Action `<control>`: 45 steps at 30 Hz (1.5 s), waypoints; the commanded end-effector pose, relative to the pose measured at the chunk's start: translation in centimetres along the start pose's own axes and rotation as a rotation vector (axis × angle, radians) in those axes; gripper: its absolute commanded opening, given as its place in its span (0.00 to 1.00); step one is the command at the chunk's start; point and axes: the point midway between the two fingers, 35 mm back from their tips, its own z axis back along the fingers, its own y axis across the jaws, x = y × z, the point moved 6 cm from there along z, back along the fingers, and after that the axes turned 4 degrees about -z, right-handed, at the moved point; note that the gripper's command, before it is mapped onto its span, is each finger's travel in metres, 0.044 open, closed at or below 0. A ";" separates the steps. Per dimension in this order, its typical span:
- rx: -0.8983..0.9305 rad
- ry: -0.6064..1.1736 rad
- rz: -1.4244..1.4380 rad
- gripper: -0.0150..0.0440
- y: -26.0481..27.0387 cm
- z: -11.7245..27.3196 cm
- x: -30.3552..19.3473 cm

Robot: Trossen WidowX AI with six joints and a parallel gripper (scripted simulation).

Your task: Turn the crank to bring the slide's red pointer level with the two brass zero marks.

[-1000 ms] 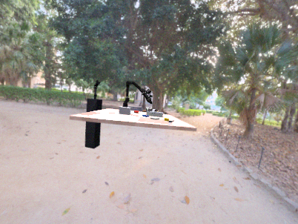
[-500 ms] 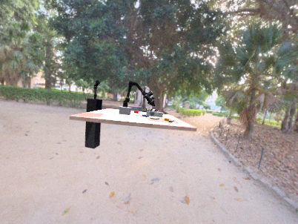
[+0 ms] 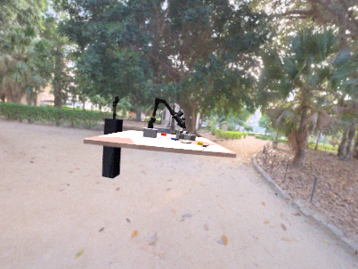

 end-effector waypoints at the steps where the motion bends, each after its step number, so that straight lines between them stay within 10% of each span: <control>1: 0.003 0.000 0.003 1.00 0.0 0.0 0.0; 45: -0.277 -0.004 -0.344 1.00 10.6 8.8 -5.7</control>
